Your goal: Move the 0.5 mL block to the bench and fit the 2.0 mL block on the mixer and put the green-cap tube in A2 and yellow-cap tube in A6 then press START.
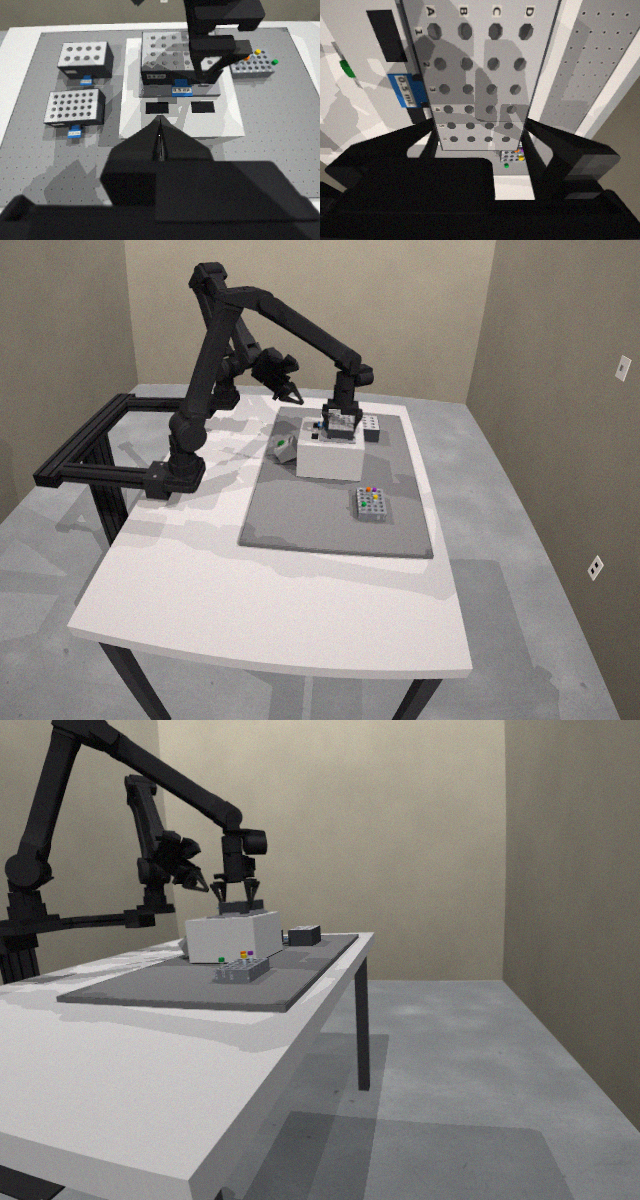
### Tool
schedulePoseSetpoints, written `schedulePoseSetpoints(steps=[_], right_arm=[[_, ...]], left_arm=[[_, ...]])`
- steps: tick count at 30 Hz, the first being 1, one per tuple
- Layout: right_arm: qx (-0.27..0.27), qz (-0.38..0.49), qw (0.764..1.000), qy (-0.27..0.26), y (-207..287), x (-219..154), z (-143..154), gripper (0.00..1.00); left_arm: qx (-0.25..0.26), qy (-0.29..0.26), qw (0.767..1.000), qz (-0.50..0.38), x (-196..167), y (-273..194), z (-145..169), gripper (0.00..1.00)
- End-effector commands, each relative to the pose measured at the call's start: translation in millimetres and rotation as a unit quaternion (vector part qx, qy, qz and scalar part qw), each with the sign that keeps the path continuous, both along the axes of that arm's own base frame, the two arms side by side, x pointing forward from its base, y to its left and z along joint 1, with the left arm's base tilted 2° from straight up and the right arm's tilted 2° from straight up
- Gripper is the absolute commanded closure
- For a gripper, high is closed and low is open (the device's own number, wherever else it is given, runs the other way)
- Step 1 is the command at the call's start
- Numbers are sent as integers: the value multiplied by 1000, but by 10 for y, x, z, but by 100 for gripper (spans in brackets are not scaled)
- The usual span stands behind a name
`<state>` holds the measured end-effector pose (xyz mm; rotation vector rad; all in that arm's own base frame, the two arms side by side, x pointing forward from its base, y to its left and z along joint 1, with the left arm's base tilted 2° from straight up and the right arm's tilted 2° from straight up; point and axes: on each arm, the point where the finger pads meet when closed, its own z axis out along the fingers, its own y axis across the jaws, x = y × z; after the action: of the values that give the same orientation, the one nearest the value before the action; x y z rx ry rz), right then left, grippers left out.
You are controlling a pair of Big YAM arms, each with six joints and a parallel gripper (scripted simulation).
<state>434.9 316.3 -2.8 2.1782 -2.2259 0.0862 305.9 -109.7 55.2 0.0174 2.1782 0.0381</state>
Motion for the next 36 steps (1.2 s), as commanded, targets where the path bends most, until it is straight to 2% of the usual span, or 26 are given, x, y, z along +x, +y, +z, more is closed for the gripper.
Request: schedulePoseSetpoints(steps=[1, 14, 25, 31, 36], right_arm=[[11, 10, 1000, -16, 155, 130, 56, 100], [11, 10, 1000, -16, 155, 130, 56, 100], [11, 10, 1000, -16, 155, 130, 56, 100], [11, 10, 1000, -16, 155, 130, 56, 100], [11, 10, 1000, -16, 155, 130, 56, 100]], left_arm=[[-14, -29, 999, -1, 327, -175, 240, 100], [-15, -26, 1000, 1, 437, -221, 171, 100], [-15, -32, 999, -2, 670, -331, 160, 100], [-14, -25, 1000, -2, 642, -333, 107, 100], [-16, -31, 999, 0, 786, -377, 125, 100]])
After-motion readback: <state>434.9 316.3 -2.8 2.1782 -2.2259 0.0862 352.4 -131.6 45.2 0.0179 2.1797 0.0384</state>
